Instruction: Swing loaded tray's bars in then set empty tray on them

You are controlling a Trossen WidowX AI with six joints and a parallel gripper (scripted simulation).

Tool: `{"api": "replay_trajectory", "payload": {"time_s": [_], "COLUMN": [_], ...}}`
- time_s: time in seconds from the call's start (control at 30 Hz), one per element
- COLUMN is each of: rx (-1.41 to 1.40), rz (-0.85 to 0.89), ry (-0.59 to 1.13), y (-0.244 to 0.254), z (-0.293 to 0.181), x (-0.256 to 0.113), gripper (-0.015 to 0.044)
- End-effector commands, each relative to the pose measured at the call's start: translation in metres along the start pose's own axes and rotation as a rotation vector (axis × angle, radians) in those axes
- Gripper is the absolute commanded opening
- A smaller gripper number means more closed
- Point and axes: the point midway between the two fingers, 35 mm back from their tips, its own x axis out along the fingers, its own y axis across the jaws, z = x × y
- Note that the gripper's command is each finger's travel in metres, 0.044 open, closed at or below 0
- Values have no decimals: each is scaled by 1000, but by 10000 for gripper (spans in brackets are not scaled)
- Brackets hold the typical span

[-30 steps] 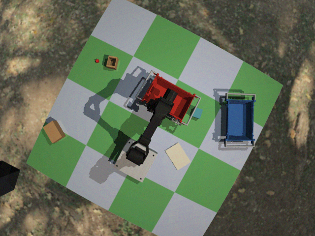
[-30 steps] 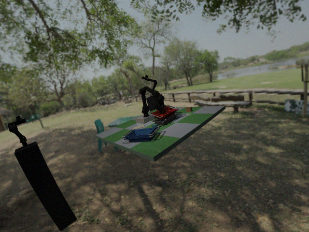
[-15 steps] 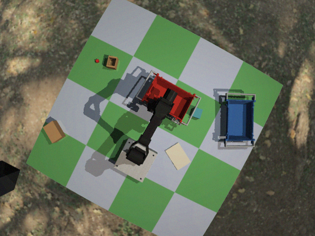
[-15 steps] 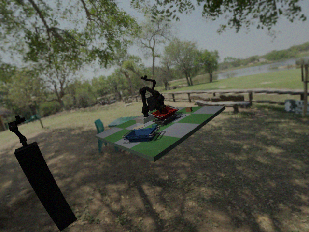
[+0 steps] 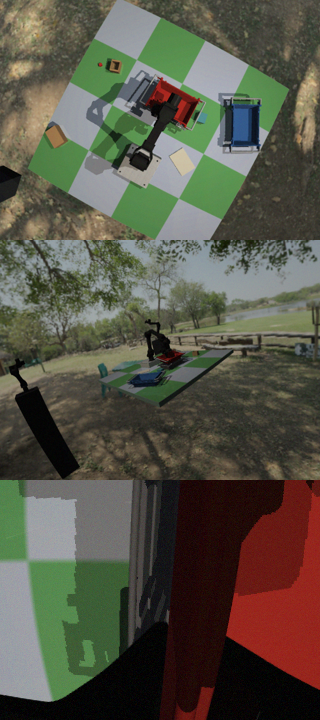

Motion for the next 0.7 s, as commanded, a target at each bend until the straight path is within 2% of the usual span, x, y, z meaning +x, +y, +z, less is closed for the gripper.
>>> {"api": "replay_trajectory", "payload": {"time_s": [0.0, 0.3, 0.67], "rx": [-4, 0, -4], "rz": [21, 1, 21], "ry": [-1, 0, -1], "y": [4, 0, 7], "z": [0, 0, 0], "x": [4, 0, 12], "gripper": [0, 0, 0]}}
